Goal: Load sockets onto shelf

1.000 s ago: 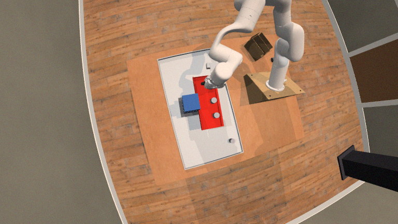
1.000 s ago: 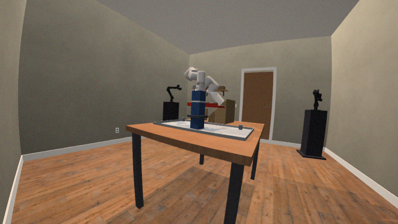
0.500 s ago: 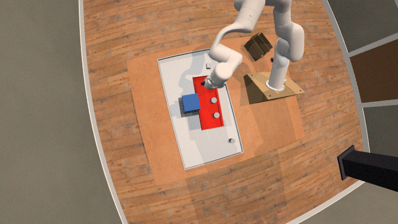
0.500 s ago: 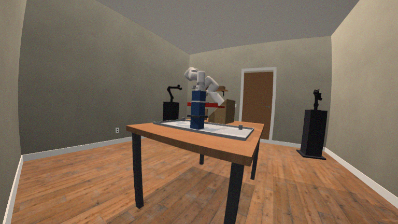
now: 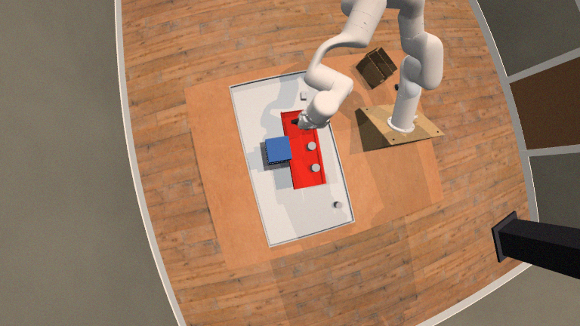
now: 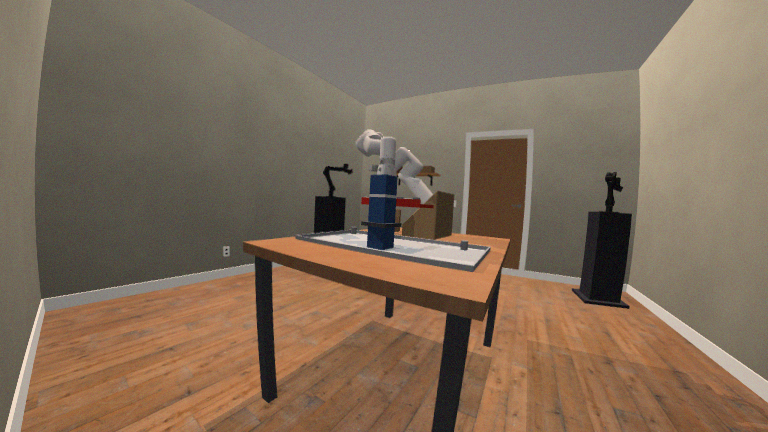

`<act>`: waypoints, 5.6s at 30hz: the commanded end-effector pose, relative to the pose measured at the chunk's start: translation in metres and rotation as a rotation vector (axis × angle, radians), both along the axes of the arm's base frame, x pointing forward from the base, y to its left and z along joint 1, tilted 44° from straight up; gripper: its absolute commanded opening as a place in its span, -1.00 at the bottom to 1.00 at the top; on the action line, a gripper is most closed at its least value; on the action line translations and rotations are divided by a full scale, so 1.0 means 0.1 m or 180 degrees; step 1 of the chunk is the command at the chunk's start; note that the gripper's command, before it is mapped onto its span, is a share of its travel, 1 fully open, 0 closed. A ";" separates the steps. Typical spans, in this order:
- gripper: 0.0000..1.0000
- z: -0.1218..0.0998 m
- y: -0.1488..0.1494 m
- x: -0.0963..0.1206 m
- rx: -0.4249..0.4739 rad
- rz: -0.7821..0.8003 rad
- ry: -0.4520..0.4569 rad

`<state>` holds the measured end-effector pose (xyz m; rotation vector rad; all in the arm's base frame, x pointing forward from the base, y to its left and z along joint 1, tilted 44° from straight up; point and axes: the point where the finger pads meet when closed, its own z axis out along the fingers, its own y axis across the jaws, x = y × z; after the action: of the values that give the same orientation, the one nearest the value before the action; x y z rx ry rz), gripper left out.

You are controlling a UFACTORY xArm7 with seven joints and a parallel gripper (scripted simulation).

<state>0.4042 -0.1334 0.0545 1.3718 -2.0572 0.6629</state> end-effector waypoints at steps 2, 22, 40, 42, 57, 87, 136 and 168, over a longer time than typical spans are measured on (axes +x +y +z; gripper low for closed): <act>0.04 0.01 0.02 0.02 0.0003 0.0011 -0.0011; 0.04 0.01 0.02 0.02 0.0003 0.0011 -0.0011; 0.04 0.01 0.02 0.02 0.0003 0.0011 -0.0011; 0.04 0.01 0.02 0.02 0.0003 0.0011 -0.0011; 0.04 0.19 0.18 0.06 0.0003 0.0011 -0.0011; 0.04 0.58 0.55 0.16 0.0003 0.0011 -0.0011; 1.00 0.44 0.91 -0.09 -0.0447 -0.1816 -0.1743; 1.00 0.27 1.33 -0.51 -0.1107 -0.4387 -0.4151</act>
<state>0.3568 -0.0066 0.0824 -0.8914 -2.7986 1.1731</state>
